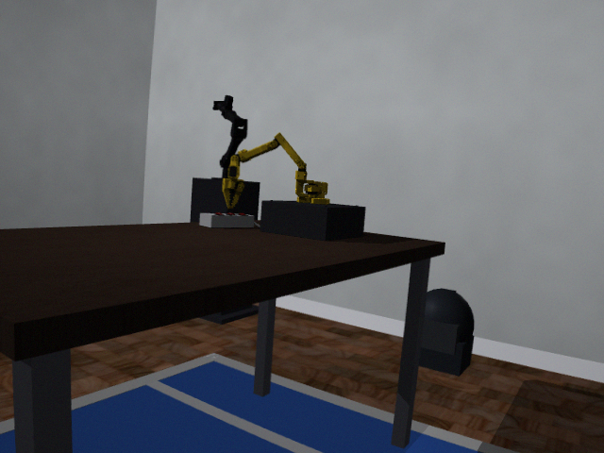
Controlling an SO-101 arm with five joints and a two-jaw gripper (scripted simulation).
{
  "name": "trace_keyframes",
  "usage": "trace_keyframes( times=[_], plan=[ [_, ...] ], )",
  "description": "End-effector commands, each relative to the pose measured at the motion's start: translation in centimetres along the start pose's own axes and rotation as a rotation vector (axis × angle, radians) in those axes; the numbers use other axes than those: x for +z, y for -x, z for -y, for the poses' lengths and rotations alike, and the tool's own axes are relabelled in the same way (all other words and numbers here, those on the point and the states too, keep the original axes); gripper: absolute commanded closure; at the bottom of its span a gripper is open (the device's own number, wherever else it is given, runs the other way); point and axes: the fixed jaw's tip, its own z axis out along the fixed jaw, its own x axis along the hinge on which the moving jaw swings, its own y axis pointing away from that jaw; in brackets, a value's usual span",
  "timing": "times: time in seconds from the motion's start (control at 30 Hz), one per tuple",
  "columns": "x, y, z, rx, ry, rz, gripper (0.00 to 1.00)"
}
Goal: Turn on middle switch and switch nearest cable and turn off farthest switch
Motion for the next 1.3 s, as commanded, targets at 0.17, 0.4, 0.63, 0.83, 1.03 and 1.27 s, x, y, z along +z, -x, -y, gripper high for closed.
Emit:
trace_keyframes(
  times=[0.17, 0.4, 0.63, 0.83, 1.03, 1.27],
  plan=[
    [0.14, 0.36, 0.22, 0.023, -0.009, -0.004, 1.00],
    [0.21, 0.36, 0.22, 0.023, -0.009, -0.004, 1.00],
    [0.49, 0.36, 0.22, 0.023, -0.009, -0.004, 1.00],
    [0.69, 0.35, 0.22, 0.023, -0.009, -0.004, 1.00],
    [0.90, 0.35, 0.23, 0.023, -0.009, -0.004, 1.00],
    [0.94, 0.35, 0.23, 0.023, -0.009, -0.004, 1.00]
  ],
)
